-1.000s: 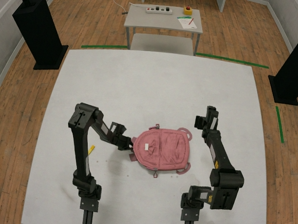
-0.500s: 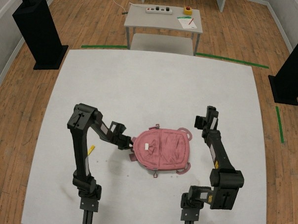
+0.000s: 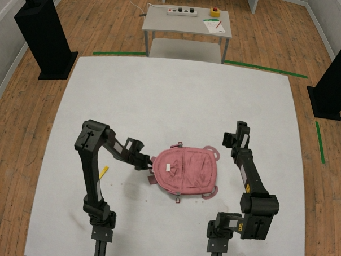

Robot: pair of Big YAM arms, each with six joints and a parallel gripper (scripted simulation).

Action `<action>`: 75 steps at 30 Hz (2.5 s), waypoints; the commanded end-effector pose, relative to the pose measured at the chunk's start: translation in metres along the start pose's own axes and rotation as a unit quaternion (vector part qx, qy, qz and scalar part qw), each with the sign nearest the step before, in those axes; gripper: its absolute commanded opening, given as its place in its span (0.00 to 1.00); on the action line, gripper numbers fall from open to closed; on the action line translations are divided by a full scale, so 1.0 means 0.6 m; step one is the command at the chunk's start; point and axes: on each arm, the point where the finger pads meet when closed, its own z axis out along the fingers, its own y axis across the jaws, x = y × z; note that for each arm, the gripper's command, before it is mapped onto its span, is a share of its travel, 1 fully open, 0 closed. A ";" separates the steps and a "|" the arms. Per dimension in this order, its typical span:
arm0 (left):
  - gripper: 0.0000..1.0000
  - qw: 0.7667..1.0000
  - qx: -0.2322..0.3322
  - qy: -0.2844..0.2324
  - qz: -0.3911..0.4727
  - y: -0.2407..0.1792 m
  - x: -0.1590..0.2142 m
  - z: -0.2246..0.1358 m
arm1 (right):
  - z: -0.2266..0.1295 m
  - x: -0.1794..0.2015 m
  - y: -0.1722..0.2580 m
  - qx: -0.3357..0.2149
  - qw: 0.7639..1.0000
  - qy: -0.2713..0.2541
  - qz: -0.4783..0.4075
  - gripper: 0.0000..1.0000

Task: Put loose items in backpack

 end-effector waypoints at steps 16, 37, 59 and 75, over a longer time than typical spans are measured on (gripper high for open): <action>0.00 1.000 0.004 -0.005 0.010 -0.046 -0.015 -0.012 | -0.005 -0.044 0.001 -0.001 1.000 -0.025 -0.001 0.90; 0.00 1.000 0.005 -0.006 0.011 -0.104 -0.019 -0.022 | -0.005 -0.044 0.001 -0.001 1.000 -0.025 -0.001 0.90; 0.00 1.000 0.010 -0.012 0.017 -0.196 -0.033 -0.016 | -0.005 -0.044 0.001 -0.001 1.000 -0.025 -0.001 0.90; 0.00 1.000 0.012 -0.011 0.016 -0.248 -0.033 0.013 | -0.005 -0.044 0.001 -0.001 1.000 -0.025 -0.001 0.90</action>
